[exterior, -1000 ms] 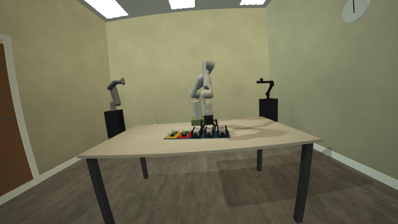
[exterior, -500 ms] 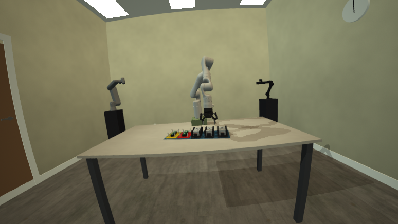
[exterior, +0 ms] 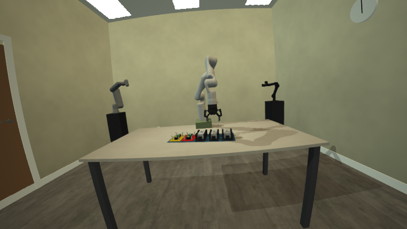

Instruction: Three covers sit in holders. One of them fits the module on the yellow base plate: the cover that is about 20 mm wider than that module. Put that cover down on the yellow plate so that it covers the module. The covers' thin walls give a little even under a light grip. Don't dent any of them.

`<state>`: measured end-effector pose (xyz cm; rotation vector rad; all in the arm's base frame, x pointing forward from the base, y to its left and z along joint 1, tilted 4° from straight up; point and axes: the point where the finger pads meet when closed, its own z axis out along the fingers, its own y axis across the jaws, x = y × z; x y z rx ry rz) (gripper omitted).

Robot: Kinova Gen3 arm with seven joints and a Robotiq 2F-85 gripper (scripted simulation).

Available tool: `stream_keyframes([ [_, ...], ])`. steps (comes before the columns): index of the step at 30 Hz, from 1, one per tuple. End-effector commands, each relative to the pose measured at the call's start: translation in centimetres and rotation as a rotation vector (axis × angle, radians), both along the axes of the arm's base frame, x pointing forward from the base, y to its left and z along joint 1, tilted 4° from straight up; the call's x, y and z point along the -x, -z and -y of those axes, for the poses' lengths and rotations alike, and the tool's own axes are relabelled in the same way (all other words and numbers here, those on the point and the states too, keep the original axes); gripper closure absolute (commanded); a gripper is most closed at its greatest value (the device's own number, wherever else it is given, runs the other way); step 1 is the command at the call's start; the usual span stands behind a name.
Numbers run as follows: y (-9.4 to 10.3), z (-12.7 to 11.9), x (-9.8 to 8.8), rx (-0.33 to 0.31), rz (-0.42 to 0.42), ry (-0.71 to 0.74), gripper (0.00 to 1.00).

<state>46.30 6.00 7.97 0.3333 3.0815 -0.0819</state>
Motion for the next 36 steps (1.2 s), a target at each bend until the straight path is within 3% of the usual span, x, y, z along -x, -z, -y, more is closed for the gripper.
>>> stream_keyframes([
  [1,-0.6,-0.1,0.0,0.0,0.001,0.0,0.0],
  [36,0.7,0.0,-0.1,0.0,0.001,0.0,0.0],
])
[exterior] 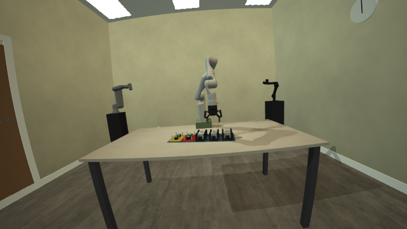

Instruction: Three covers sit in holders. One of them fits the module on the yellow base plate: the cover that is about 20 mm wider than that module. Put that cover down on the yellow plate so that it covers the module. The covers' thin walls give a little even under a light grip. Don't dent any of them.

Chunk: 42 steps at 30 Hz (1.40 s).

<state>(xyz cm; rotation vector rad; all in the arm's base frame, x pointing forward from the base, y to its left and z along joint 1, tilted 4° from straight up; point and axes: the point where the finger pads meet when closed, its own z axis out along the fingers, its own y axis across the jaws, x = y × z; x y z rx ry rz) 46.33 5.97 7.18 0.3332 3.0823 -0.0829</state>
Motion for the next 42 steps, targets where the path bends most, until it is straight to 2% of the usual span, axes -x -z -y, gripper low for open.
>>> stream_keyframes([
  [1,-0.1,0.0,0.0,-0.001,0.002,0.0,0.0],
  [21,-0.1,0.0,0.0,-0.001,0.002,0.0,0.0],
  [31,0.5,-5.8,-1.3,-0.001,0.002,0.0,0.0],
  [38,0.5,-5.8,-1.3,-0.001,0.002,0.0,0.0],
  [42,0.7,-8.2,-1.9,-0.001,0.002,0.0,0.0],
])
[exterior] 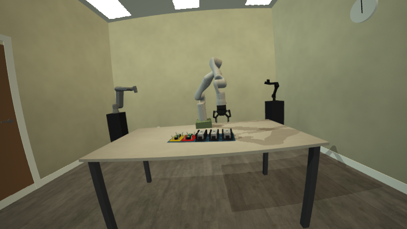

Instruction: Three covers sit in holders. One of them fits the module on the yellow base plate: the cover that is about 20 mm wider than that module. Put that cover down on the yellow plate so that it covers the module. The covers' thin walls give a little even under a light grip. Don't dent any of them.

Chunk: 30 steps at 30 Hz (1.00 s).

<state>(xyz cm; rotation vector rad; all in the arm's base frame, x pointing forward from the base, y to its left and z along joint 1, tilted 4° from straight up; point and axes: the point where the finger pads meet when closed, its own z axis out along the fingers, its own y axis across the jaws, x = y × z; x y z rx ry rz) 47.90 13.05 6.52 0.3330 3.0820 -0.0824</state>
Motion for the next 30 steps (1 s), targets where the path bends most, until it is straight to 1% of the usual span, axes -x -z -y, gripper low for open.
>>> stream_keyframes([
  [1,0.1,-1.7,-0.4,0.0,0.001,0.0,0.0],
  [6,0.4,-4.6,-1.1,-0.001,0.001,0.0,0.0],
  [30,0.4,-4.9,-1.2,-0.001,0.001,0.0,0.0],
])
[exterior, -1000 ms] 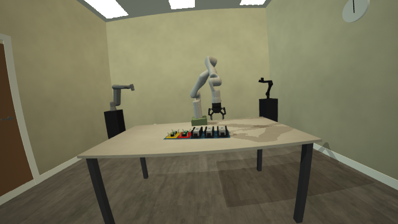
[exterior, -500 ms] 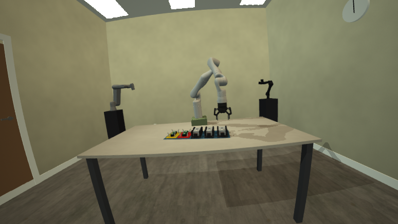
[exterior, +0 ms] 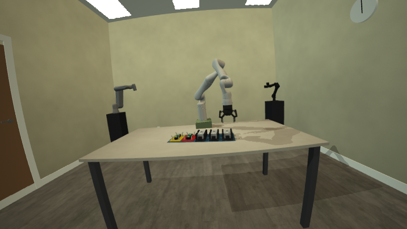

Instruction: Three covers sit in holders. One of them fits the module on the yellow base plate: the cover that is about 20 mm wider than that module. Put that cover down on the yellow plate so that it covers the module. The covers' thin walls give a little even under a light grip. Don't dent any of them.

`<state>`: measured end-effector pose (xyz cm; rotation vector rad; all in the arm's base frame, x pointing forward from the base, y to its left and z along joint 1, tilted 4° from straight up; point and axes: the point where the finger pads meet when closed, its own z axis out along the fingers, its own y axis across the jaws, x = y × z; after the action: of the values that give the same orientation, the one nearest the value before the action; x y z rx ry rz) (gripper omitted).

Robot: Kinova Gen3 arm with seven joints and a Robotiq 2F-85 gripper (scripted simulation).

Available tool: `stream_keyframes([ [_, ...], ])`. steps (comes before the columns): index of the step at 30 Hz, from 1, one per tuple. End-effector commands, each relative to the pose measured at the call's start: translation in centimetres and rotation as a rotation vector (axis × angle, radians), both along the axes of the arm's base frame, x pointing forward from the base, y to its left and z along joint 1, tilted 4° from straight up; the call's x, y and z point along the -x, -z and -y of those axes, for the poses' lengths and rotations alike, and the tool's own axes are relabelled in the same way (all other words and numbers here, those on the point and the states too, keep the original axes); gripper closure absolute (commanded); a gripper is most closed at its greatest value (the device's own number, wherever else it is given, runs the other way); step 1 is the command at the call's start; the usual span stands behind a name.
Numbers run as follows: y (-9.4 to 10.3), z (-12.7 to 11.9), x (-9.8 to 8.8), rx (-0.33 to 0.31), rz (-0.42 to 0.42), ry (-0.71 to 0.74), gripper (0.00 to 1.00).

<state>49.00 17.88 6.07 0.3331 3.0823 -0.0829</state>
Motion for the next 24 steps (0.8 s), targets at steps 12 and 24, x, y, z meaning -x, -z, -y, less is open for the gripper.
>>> stream_keyframes([
  [12,-0.16,0.67,0.12,-0.001,0.002,0.0,0.0],
  [24,-0.18,0.92,0.18,-0.001,0.002,0.0,0.0],
])
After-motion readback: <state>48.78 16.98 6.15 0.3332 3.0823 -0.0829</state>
